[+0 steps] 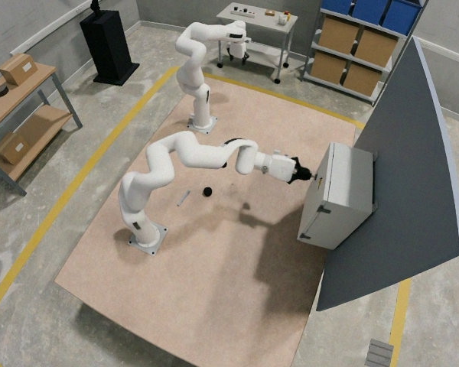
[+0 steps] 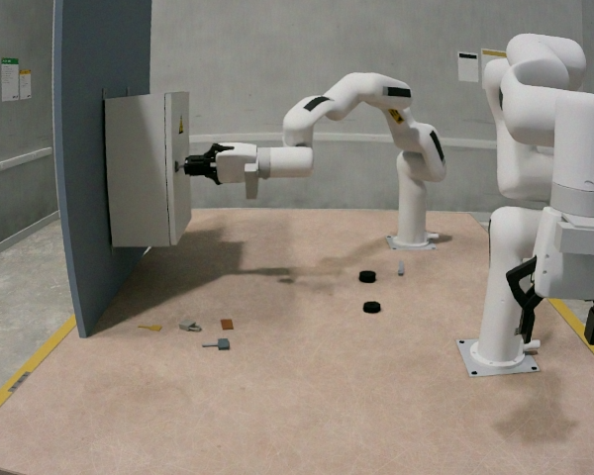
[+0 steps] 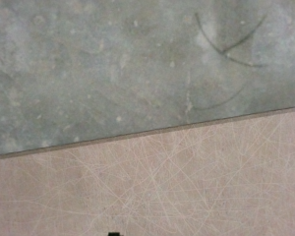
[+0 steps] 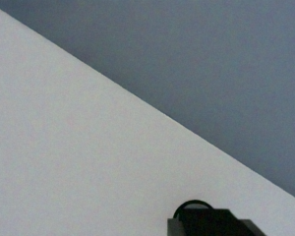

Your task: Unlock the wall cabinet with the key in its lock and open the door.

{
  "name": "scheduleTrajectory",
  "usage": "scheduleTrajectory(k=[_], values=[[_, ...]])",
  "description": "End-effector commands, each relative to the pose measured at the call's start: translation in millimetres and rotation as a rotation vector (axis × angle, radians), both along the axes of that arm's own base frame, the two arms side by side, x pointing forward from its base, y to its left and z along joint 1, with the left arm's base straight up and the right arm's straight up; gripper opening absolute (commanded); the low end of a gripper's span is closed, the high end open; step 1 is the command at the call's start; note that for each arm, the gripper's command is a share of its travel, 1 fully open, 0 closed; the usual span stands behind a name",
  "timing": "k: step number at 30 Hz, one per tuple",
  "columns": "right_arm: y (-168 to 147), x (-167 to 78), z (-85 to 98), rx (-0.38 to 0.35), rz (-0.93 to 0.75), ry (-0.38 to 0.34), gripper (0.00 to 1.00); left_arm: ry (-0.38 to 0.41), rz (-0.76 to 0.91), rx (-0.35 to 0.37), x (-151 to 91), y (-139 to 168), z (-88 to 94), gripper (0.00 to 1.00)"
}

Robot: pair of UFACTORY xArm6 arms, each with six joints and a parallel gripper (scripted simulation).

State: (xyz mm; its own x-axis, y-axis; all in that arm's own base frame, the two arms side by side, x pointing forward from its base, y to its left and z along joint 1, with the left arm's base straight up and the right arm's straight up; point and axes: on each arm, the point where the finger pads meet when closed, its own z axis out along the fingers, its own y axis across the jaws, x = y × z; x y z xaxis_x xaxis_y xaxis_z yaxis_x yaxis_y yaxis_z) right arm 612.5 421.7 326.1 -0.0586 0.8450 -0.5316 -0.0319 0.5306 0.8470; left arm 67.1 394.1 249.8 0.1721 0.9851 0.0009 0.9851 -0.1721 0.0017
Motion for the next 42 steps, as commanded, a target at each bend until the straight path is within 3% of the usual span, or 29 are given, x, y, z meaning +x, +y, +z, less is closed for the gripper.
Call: scheduleTrajectory(k=[1,13,16,17,26,29,35,36,42], values=[[-0.2,0.3,1.7,-0.059,0.000,-0.006,0.00,-0.001,0.000,0.003,0.1,0.5,1.0,1.00],[-0.4,0.3,1.8,-0.342,-0.001,-0.024,0.00,-0.001,0.000,0.003,0.1,0.5,1.0,1.00],[-0.4,0.3,1.8,-0.320,-0.001,-0.023,0.00,-0.001,0.000,0.003,0.1,0.5,1.0,1.00],[-0.3,0.3,1.8,-0.373,-0.001,-0.026,0.00,-0.001,0.000,0.003,0.1,0.5,1.0,1.00],[-0.4,0.3,1.6,-0.564,0.001,-0.039,0.00,-0.001,0.000,0.003,0.1,0.5,1.0,1.00],[-0.4,0.3,1.6,-0.520,0.001,-0.036,0.00,-0.001,0.000,0.003,0.1,0.5,1.0,1.00],[-0.4,0.3,1.6,-0.522,0.001,-0.036,0.00,-0.001,0.000,0.003,0.1,0.5,1.0,1.00],[-0.4,0.3,1.6,-0.582,0.001,-0.041,0.00,-0.001,0.000,0.003,0.1,0.5,1.0,1.00],[-0.5,0.3,1.6,-0.734,0.001,-0.051,0.00,-0.001,0.000,0.003,0.1,0.5,1.0,1.00]])
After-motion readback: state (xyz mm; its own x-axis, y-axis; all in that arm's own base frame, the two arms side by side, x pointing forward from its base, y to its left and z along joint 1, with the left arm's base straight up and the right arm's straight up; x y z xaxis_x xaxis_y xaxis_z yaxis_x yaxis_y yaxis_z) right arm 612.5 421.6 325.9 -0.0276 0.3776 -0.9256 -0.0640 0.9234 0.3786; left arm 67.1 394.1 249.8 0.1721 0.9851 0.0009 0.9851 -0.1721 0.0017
